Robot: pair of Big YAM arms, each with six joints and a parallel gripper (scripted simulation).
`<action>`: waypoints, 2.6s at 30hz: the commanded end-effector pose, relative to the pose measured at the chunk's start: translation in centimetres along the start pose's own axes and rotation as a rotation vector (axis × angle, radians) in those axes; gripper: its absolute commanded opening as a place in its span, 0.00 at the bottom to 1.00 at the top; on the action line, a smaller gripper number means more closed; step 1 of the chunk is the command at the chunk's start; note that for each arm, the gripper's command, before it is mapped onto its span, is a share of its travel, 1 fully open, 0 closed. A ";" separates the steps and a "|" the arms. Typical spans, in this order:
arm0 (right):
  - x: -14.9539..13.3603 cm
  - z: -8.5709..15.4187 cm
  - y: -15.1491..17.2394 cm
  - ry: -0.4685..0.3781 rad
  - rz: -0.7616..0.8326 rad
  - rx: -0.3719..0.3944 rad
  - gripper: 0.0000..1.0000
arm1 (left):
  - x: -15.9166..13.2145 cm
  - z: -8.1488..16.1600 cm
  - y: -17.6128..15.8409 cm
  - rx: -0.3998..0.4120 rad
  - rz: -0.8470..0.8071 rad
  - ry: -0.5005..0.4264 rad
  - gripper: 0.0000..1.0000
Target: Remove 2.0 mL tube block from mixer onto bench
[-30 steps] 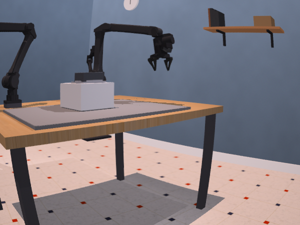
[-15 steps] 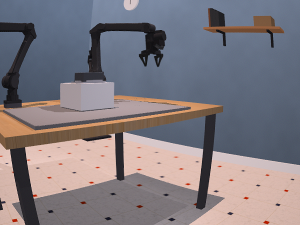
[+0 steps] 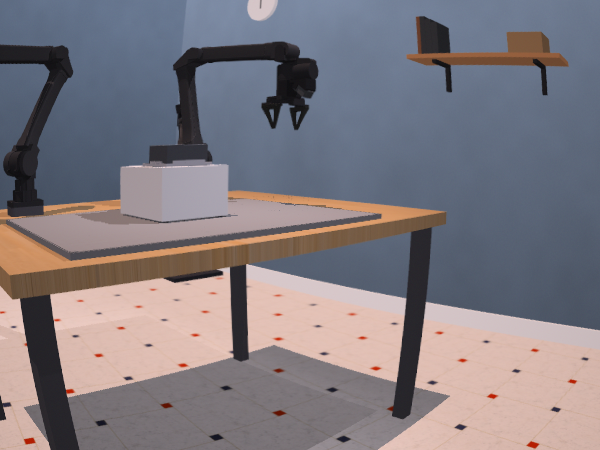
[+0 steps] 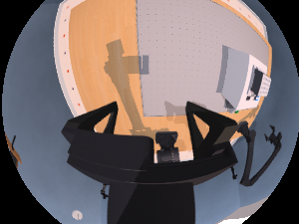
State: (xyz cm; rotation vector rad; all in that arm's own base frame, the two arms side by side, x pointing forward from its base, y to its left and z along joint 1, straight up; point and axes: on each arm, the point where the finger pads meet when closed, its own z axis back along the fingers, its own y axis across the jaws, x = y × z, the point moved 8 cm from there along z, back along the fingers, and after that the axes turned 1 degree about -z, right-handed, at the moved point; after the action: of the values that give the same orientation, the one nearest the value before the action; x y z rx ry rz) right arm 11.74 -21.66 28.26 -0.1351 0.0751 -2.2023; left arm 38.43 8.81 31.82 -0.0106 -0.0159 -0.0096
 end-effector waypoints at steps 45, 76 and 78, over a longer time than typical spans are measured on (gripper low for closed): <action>-0.7 0.3 0.4 0.001 0.020 -0.007 0.00 | -7.8 4.0 -4.1 0.006 0.040 0.026 1.00; -12.4 6.4 3.7 -0.021 0.643 0.079 0.00 | -7.5 4.9 -3.8 0.012 0.040 -0.007 1.00; -11.8 6.3 3.7 -0.025 0.680 0.084 0.00 | -7.4 5.0 -3.7 0.012 0.040 -0.009 1.00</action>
State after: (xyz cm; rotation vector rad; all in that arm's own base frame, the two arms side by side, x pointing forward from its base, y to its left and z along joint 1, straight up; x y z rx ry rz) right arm 21.89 -13.93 31.26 -0.0930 0.0586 -1.5984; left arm 29.92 4.88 35.46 -0.0030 0.0180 0.0336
